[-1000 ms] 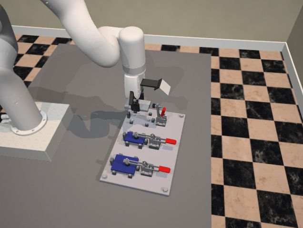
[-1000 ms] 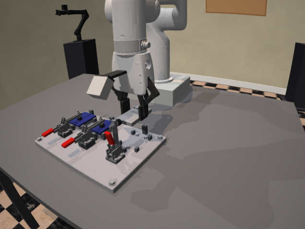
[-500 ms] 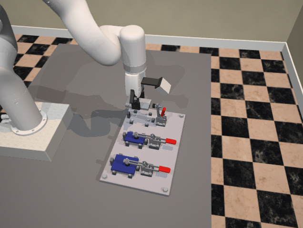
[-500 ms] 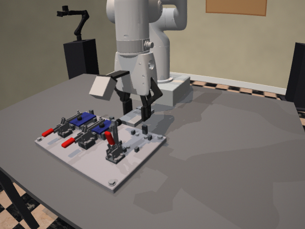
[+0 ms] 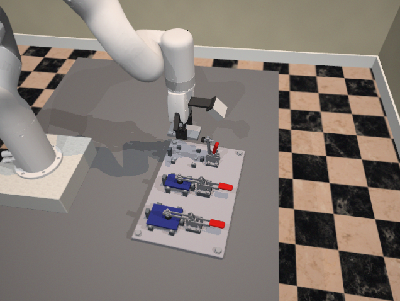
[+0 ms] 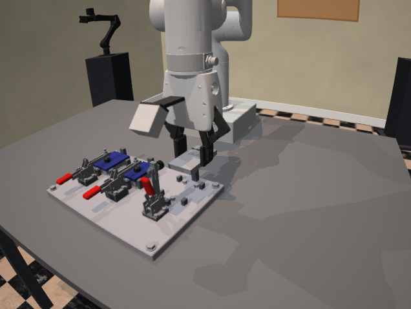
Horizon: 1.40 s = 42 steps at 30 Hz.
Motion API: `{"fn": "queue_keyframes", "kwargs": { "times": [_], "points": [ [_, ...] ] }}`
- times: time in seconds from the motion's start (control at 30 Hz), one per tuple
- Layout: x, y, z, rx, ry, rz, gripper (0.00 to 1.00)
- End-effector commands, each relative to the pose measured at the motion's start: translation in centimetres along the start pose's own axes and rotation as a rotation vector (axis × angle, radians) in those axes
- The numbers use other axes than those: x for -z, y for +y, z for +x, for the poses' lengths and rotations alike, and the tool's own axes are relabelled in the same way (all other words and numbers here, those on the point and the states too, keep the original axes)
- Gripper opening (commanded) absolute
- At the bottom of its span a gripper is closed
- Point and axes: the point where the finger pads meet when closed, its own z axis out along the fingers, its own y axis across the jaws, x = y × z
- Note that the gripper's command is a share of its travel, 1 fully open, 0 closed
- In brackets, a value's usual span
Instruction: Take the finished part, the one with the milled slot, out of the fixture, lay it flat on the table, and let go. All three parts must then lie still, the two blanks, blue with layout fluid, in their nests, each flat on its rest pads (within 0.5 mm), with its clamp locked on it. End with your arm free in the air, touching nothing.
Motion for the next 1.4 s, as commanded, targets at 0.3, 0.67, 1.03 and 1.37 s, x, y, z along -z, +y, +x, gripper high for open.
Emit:
{"fn": "queue_keyframes", "kwargs": {
  "times": [0.3, 0.67, 1.03, 1.37],
  "points": [
    [0.2, -3.0, 0.1, 0.0, 0.005, 0.001, 0.0],
    [0.2, -5.8, 0.1, 0.0, 0.006, 0.001, 0.0],
    [0.3, -7.5, 0.1, 0.0, 0.007, 0.001, 0.0],
    [0.3, -8.5, 0.1, 0.0, 0.007, 0.001, 0.0]
  ]
}}
